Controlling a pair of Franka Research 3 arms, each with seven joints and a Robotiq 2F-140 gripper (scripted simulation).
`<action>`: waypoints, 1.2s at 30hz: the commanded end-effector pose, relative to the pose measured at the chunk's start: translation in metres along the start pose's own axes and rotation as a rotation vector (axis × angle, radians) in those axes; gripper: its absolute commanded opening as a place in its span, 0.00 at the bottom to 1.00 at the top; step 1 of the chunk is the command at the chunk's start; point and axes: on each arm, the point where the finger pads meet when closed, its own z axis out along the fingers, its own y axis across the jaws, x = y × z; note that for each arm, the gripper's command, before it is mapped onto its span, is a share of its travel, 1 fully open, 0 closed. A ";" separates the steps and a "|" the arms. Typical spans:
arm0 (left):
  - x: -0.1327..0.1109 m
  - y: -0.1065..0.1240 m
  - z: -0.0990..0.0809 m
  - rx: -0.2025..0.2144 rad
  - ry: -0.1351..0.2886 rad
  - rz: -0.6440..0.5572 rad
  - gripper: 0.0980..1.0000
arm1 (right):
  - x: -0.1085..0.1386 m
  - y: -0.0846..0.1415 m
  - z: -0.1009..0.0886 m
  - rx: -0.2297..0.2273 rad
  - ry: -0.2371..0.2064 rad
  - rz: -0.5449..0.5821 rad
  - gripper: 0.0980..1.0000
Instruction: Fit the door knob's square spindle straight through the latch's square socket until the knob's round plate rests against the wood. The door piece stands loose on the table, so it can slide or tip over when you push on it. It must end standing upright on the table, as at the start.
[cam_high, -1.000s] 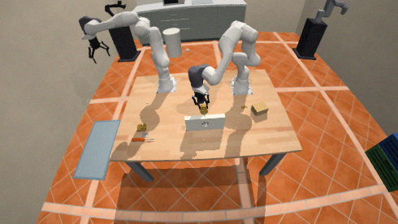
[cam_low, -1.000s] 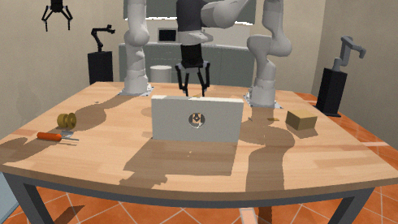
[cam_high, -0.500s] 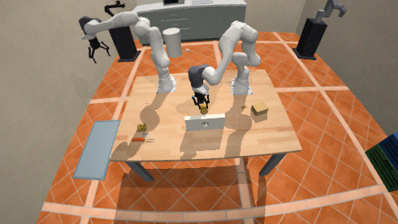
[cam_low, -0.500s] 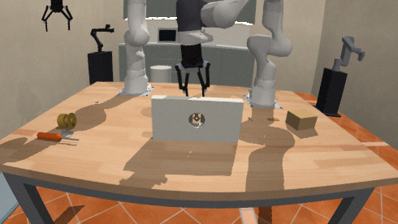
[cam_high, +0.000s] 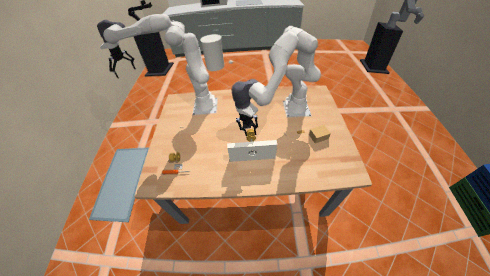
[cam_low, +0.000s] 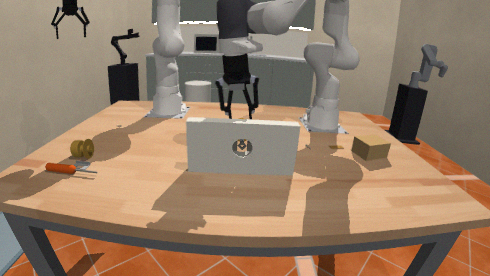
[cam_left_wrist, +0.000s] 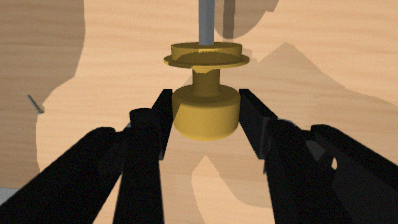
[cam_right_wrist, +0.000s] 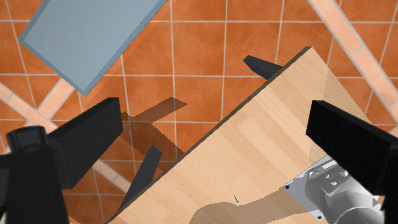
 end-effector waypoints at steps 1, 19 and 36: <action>0.003 0.000 -0.003 -0.001 0.005 0.006 0.36 | 0.001 0.002 0.000 -0.003 0.001 -0.004 1.00; 0.007 0.000 -0.003 -0.002 0.005 0.006 0.36 | 0.001 0.002 0.000 -0.003 0.001 -0.004 1.00; 0.008 0.000 -0.003 -0.002 0.005 0.006 0.36 | 0.001 0.002 0.000 -0.003 0.001 -0.004 1.00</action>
